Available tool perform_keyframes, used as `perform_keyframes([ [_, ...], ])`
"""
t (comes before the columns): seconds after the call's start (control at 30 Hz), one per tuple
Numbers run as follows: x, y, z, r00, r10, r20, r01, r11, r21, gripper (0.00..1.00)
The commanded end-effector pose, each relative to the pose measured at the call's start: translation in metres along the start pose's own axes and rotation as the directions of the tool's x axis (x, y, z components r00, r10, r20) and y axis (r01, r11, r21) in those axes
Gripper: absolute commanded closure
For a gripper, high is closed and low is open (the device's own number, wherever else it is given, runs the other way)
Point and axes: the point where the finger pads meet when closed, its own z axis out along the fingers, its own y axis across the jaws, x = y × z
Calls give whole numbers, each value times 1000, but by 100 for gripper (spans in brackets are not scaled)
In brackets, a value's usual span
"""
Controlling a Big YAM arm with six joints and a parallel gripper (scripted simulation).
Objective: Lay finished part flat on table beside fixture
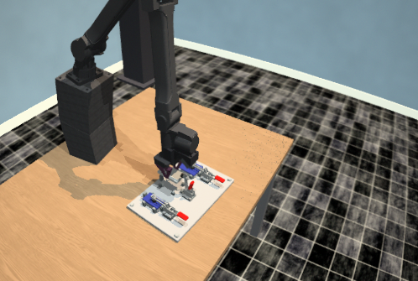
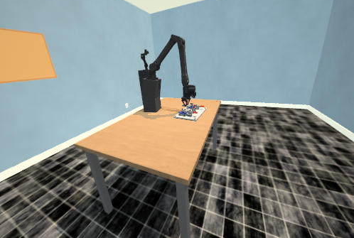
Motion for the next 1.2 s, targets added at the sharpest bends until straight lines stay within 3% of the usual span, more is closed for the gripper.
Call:
perform_keyframes([
  [0.0,-1,-2,-11,1000,-3,4,3,1000,1,100],
  [0.3,1,-2,-22,1000,-2,9,2,1000,0,100],
  [0.4,11,-3,-16,1000,-2,-15,2,1000,2,100],
  [1.17,7,-6,-22,1000,4,-2,-4,1000,1,100],
])
